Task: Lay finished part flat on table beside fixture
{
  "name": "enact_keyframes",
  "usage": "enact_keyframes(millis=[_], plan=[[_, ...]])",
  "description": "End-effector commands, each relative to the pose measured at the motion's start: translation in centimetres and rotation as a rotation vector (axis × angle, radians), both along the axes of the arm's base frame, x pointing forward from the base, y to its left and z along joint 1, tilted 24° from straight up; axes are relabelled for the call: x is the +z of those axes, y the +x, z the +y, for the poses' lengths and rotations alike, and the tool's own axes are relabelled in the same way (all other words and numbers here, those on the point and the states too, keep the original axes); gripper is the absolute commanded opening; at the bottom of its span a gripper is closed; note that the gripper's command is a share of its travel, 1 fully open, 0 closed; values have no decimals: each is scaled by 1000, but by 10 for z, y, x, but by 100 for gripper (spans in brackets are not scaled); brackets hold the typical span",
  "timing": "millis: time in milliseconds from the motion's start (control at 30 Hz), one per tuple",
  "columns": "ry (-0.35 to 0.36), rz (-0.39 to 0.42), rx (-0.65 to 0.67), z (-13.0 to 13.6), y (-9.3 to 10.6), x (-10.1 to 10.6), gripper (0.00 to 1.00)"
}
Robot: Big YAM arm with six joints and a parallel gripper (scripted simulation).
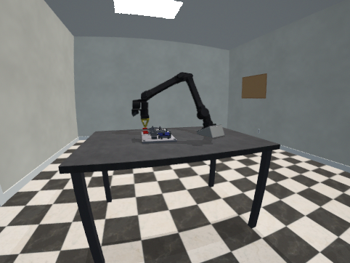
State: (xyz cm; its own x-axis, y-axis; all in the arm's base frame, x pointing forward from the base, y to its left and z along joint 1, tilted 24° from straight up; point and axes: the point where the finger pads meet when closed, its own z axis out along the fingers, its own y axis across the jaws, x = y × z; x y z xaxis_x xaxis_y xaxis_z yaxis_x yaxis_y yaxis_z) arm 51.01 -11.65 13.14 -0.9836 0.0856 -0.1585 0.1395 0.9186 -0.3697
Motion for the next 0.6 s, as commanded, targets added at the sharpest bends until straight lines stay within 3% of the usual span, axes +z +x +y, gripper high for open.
enact_keyframes(millis=[0,567], plan=[[-2,-11,-5,-10,13,-1,45],[-1,-4,-4,-10,10,-7,45]])
